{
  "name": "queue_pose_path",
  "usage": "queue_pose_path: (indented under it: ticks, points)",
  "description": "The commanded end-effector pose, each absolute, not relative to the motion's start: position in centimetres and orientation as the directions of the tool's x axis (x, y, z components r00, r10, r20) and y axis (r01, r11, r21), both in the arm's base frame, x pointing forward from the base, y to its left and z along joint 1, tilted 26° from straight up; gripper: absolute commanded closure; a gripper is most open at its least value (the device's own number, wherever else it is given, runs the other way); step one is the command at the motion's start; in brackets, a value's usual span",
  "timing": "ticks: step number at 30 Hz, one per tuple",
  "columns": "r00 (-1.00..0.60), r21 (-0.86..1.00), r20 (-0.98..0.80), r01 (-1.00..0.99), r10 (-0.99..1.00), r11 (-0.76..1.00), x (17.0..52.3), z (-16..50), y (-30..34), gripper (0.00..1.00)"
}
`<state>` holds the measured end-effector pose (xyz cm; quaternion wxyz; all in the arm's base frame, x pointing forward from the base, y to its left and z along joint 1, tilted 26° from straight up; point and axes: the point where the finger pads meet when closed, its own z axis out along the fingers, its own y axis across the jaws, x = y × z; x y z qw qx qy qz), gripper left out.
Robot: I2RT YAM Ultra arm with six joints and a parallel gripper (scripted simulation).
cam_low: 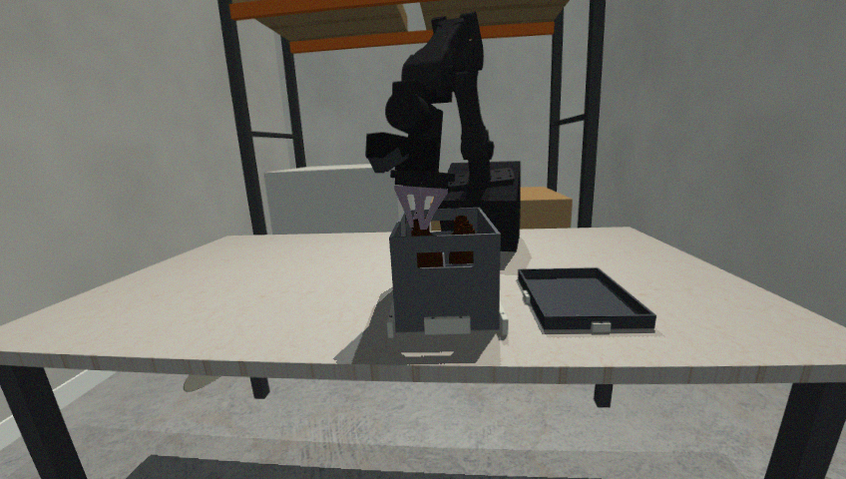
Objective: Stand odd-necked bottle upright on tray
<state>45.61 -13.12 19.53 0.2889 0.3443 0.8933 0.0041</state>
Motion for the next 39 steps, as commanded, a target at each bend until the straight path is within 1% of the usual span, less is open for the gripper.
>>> queue_pose_path:
  ticks: [1, 39]
  points:
    - [-0.558, 0.222, -0.564, 0.608, 0.609, 0.762, 45.32, 22.77, -13.84, 1.00]
    - [-0.558, 0.221, -0.564, 0.608, 0.609, 0.762, 45.14, 23.20, -13.83, 1.00]
